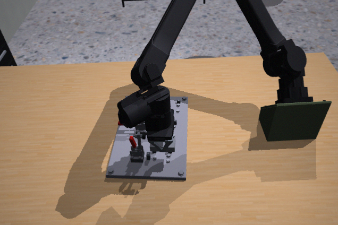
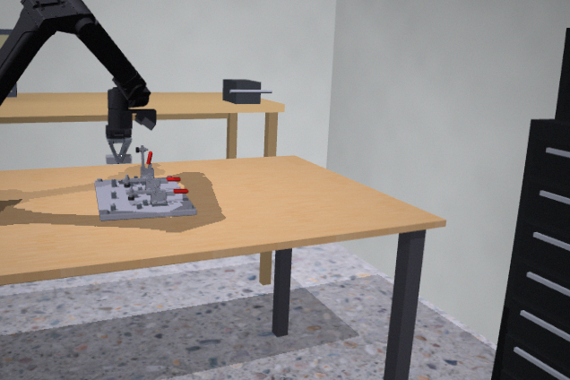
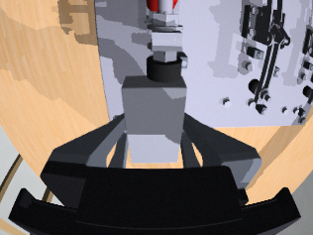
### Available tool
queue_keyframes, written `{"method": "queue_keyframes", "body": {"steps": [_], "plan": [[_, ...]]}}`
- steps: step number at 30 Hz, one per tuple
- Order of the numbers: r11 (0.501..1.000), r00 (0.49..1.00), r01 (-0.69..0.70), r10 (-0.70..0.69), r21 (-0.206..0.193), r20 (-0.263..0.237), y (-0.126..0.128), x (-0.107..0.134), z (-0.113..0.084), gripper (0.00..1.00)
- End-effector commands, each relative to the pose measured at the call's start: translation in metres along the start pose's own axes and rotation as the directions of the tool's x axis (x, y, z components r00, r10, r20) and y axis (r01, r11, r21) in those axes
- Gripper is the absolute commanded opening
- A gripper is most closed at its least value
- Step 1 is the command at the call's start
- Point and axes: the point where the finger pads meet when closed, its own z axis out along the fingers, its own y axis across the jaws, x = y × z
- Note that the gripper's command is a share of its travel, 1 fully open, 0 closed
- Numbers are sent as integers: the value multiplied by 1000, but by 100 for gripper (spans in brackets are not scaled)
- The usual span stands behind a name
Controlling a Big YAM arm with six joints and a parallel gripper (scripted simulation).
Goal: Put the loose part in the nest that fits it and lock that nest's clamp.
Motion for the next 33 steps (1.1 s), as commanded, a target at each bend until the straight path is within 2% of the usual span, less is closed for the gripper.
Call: {"method": "queue_keyframes", "body": {"steps": [1,33], "plan": [[998,998,-50,52,-38,47,3,-25,-18,0],[998,998,-46,48,-35,45,2,-25,-21,0]]}}
